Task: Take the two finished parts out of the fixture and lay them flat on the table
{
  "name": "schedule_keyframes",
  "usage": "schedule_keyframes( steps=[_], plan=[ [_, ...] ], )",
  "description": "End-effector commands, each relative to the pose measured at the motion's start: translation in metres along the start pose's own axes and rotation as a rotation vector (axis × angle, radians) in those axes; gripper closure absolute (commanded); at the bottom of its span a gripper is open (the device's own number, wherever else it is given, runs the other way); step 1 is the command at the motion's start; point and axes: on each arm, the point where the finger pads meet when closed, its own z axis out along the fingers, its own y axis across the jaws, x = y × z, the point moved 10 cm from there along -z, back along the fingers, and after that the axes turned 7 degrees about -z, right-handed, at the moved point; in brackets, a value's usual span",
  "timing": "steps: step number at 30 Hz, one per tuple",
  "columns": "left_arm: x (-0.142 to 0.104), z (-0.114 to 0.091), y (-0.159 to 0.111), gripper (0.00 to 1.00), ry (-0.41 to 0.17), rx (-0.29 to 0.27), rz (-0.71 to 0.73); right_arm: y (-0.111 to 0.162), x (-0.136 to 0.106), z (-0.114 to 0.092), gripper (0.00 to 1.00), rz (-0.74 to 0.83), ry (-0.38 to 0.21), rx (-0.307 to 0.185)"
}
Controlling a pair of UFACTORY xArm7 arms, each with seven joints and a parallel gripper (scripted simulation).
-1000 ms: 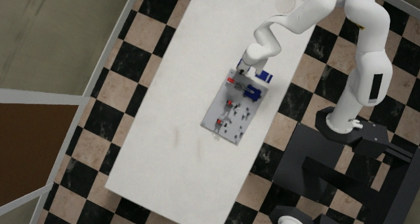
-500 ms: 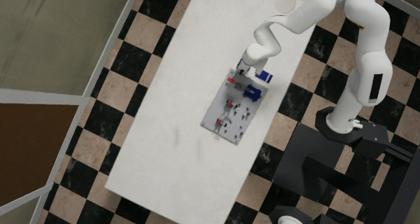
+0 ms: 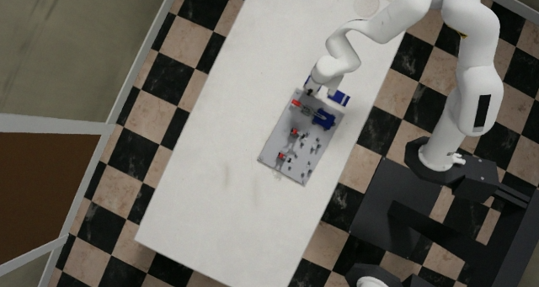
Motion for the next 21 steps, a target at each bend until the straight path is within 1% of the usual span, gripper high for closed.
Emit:
schedule_keyframes(
  steps=[1, 21],
  plan=[
    [0.0006, -0.0016, -0.0004, 0.0, 0.004, -0.002, -0.002, 0.0007, -0.0015, 0.0001, 1.0, 0.0, -0.005, -0.002],
    [0.0006, -0.0016, -0.0004, 0.0, 0.004, -0.002, -0.002, 0.0007, -0.0015, 0.0034, 1.0, 0.0, -0.005, -0.002]
  ],
)
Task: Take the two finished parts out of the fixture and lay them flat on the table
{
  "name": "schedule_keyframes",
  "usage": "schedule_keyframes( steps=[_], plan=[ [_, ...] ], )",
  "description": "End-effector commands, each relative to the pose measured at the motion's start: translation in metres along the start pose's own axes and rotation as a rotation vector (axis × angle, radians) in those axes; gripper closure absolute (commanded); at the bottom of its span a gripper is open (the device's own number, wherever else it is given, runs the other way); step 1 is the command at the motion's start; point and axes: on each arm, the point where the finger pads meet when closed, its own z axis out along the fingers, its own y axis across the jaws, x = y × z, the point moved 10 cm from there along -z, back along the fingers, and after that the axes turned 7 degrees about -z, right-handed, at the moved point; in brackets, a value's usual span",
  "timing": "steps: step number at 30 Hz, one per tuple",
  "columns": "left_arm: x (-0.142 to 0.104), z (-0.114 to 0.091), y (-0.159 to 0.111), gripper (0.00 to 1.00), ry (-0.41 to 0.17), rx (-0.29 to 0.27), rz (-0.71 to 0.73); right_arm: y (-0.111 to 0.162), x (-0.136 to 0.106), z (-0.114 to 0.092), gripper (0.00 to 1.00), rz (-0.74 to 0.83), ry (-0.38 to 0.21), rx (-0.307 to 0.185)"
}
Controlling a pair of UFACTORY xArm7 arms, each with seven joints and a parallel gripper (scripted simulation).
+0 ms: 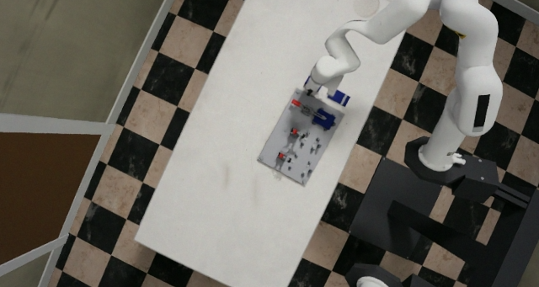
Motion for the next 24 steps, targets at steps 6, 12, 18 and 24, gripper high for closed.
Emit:
schedule_keyframes(
  steps=[6, 12, 18, 24],
  plan=[
    [0.0006, -0.0016, -0.0004, 0.0, 0.004, -0.002, -0.002, 0.0007, -0.0015, -0.0016, 1.0, 0.0, -0.005, -0.002],
    [0.0006, -0.0016, -0.0004, 0.0, 0.004, -0.002, -0.002, 0.0007, -0.0015, -0.0016, 0.31, 0.0, -0.005, -0.002],
    [0.0006, -0.0016, -0.0004, 0.0, 0.004, -0.002, -0.002, 0.0007, -0.0015, -0.0016, 0.31, 0.0, -0.005, -0.002],
    [0.0006, -0.0016, -0.0004, 0.0, 0.004, -0.002, -0.002, 0.0007, -0.0015, -0.0016, 0.31, 0.0, -0.005, -0.002]
  ],
)
